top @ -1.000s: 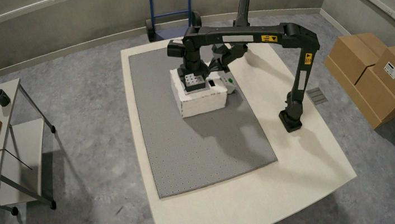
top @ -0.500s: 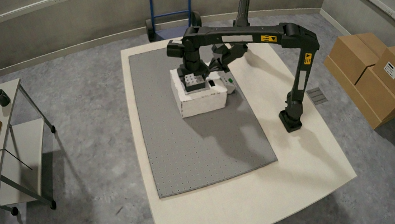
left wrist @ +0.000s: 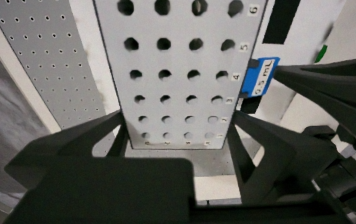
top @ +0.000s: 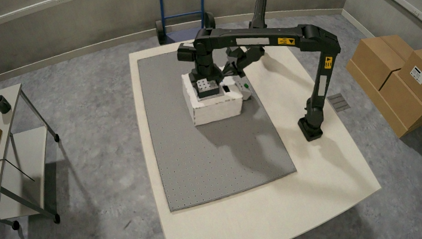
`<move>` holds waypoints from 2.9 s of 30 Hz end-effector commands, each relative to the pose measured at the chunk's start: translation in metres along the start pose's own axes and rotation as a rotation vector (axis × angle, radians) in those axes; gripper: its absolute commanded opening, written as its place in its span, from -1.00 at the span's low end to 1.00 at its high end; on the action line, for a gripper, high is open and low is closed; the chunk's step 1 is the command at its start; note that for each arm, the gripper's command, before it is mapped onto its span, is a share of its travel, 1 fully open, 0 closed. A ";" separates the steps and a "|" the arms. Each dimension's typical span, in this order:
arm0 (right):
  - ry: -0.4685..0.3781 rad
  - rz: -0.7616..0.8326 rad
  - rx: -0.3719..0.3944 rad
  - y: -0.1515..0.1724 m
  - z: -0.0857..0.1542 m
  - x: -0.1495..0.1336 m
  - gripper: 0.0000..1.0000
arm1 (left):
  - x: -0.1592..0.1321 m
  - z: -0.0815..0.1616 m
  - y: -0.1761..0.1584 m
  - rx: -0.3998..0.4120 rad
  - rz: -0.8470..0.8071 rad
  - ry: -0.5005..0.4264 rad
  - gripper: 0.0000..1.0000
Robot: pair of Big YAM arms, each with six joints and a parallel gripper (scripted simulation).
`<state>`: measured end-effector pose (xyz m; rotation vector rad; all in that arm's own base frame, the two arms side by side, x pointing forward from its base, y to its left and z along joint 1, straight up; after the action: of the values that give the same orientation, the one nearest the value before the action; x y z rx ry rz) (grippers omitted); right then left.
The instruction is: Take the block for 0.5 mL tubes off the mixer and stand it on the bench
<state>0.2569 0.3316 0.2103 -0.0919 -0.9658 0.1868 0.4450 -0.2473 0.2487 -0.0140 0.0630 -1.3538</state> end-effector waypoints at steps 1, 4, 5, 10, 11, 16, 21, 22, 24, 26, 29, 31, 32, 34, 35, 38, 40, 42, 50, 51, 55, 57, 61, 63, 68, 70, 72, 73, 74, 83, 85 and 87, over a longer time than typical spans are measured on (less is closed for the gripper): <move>-0.020 -0.030 0.014 0.006 0.000 0.024 -1.00 | 0.005 0.030 0.013 0.025 0.004 -0.037 -1.00; -0.015 -0.024 0.011 0.005 0.000 0.023 -1.00 | 0.005 0.030 0.013 0.023 0.004 -0.037 -1.00; -0.015 -0.024 0.011 0.005 0.000 0.023 -1.00 | 0.005 0.030 0.013 0.023 0.004 -0.037 -1.00; -0.020 -0.042 0.007 0.001 0.010 0.034 -1.00 | 0.004 0.030 0.012 0.022 0.004 -0.037 -1.00; -0.021 -0.046 0.006 0.000 0.012 0.036 -1.00 | 0.004 0.030 0.012 0.022 0.004 -0.036 -1.00; -0.034 -0.051 0.024 0.003 0.026 0.045 -1.00 | 0.003 0.026 0.010 0.019 0.004 -0.023 -1.00; -0.041 -0.049 0.036 0.006 0.037 0.053 -1.00 | 0.002 0.023 0.009 0.014 0.003 -0.017 -1.00; -0.041 -0.049 0.036 0.006 0.037 0.053 -1.00 | 0.002 0.023 0.009 0.014 0.003 -0.017 -1.00; -0.034 -0.049 0.024 0.003 0.031 0.052 -1.00 | 0.002 0.023 0.008 0.014 0.003 -0.016 -1.00; -0.021 -0.033 0.015 -0.001 0.029 0.051 -1.00 | 0.002 0.023 0.008 0.014 0.003 -0.016 -1.00; -0.024 -0.046 0.011 -0.006 0.032 0.060 -1.00 | 0.002 0.023 0.008 0.014 0.003 -0.016 -1.00; -0.032 -0.054 0.009 -0.009 0.036 0.066 -1.00 | 0.002 0.023 0.008 0.014 0.003 -0.016 -1.00; -0.035 -0.058 0.009 -0.009 0.038 0.069 -1.00 | 0.002 0.023 0.008 0.014 0.003 -0.016 -1.00; -0.040 -0.064 0.013 -0.010 0.042 0.075 -1.00 | 0.002 0.023 0.008 0.014 0.003 -0.015 -1.00; -0.041 -0.063 0.018 -0.009 0.045 0.076 -1.00 | 0.002 0.023 0.008 0.014 0.003 -0.015 -1.00; -0.043 -0.060 0.025 -0.004 0.045 0.074 -1.00 | 0.002 0.023 0.007 0.014 0.003 -0.015 -1.00; -0.034 -0.046 0.022 -0.002 0.042 0.066 -1.00 | 0.002 0.023 0.007 0.014 0.003 -0.015 -1.00; -0.030 -0.035 0.025 0.001 0.040 0.059 -1.00 | 0.002 0.023 0.007 0.014 0.002 -0.015 -1.00; -0.017 -0.034 0.005 -0.003 0.025 0.046 -1.00 | 0.002 0.023 0.007 0.014 0.002 -0.014 -1.00; -0.018 -0.036 0.004 -0.004 0.026 0.045 -1.00 | 0.003 0.023 0.007 0.014 0.002 -0.014 -1.00; -0.020 -0.040 0.003 -0.009 0.027 0.044 -1.00 | 0.003 0.023 0.006 0.014 0.002 -0.014 -1.00; -0.020 -0.041 0.003 -0.010 0.028 0.044 -1.00 | 0.003 0.023 0.006 0.014 0.002 -0.014 -1.00; -0.015 -0.035 0.000 -0.019 0.037 0.040 -1.00 | 0.003 0.023 0.006 0.015 0.001 -0.014 -1.00; -0.016 -0.031 0.007 -0.020 0.045 0.040 -1.00 | 0.003 0.023 0.006 0.015 0.001 -0.013 -1.00; -0.017 -0.028 0.015 -0.022 0.058 0.043 -1.00 | 0.003 0.023 0.006 0.015 0.001 -0.013 -1.00; -0.006 -0.015 0.009 -0.024 0.058 0.036 -1.00 | 0.003 0.023 0.006 0.015 0.001 -0.013 -1.00; 0.000 -0.009 0.005 -0.025 0.057 0.033 -1.00 | 0.003 0.023 0.005 0.015 0.001 -0.013 -1.00; 0.000 -0.009 0.005 -0.025 0.057 0.033 -1.00 | 0.003 0.023 0.005 0.015 0.001 -0.013 -1.00; 0.006 -0.003 0.001 -0.027 0.055 0.030 -1.00 | 0.003 0.023 0.005 0.015 0.001 -0.013 -1.00; -0.017 -0.029 0.016 -0.033 0.078 0.034 -1.00 | 0.003 0.024 0.005 0.015 0.000 -0.013 -1.00; -0.009 -0.020 0.011 -0.035 0.079 0.028 -1.00 | 0.003 0.024 0.005 0.015 0.000 -0.013 -1.00; 0.004 -0.008 0.006 -0.036 0.078 0.021 -1.00 | 0.003 0.024 0.005 0.015 0.000 -0.013 -1.00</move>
<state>0.2175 0.3046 0.2788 -0.0824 -0.9733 0.1835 0.4455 -0.2473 0.2489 -0.0181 0.0674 -1.3537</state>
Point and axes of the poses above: on each arm, the point where the finger pads meet when closed, its own z axis back along the fingers, its own y axis across the jaws, x = y × z, the point moved 9 cm from there along z, back along the fingers, and after that the axes turned 11 degrees about z, right-handed, at the moved point
